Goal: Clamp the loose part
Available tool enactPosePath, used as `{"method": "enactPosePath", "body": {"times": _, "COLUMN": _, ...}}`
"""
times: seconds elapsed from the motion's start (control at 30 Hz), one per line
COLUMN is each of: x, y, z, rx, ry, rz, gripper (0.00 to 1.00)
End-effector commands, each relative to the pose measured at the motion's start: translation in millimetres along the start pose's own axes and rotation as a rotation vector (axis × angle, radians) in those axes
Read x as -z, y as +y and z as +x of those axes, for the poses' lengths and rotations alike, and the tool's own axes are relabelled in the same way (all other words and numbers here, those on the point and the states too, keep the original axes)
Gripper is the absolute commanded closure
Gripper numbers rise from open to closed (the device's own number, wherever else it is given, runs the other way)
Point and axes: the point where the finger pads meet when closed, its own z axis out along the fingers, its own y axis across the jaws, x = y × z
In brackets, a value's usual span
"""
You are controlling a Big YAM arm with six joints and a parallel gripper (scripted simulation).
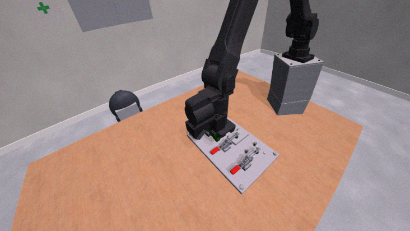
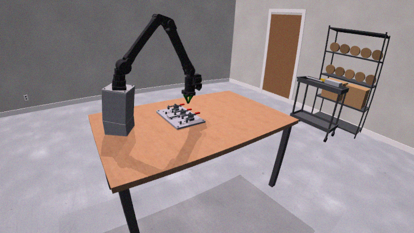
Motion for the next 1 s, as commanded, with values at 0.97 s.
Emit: {"method": "enactPosePath", "body": {"times": 0.97, "x": 32.2, "y": 6.7, "z": -7.9, "rx": -0.002, "ry": -0.015, "rz": 0.0, "gripper": 1.0}}
